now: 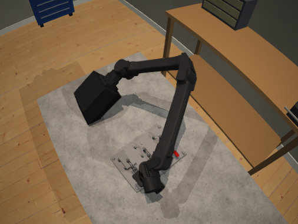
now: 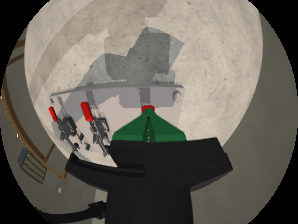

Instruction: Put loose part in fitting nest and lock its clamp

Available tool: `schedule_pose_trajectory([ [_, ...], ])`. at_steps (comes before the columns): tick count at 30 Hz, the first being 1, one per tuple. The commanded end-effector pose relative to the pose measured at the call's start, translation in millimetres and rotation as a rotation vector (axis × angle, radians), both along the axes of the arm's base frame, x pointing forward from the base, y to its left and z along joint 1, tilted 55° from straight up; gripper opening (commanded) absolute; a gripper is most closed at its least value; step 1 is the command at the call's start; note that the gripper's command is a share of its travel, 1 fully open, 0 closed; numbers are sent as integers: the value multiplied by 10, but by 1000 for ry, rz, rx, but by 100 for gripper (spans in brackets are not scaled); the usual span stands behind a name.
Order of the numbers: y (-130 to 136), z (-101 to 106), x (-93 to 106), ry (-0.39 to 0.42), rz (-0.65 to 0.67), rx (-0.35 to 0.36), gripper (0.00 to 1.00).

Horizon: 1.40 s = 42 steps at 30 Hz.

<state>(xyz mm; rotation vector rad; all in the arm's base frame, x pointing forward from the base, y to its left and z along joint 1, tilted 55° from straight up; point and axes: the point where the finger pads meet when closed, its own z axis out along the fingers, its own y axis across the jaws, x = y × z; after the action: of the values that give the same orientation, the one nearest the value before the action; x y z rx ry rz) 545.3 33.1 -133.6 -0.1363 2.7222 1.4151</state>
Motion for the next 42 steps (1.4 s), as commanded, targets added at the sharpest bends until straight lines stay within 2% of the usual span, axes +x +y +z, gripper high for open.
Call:
schedule_pose_trajectory([
  [1, 140, -88, 10, 8, 17, 4, 0],
  [42, 163, -115, -24, 14, 17, 5, 0],
])
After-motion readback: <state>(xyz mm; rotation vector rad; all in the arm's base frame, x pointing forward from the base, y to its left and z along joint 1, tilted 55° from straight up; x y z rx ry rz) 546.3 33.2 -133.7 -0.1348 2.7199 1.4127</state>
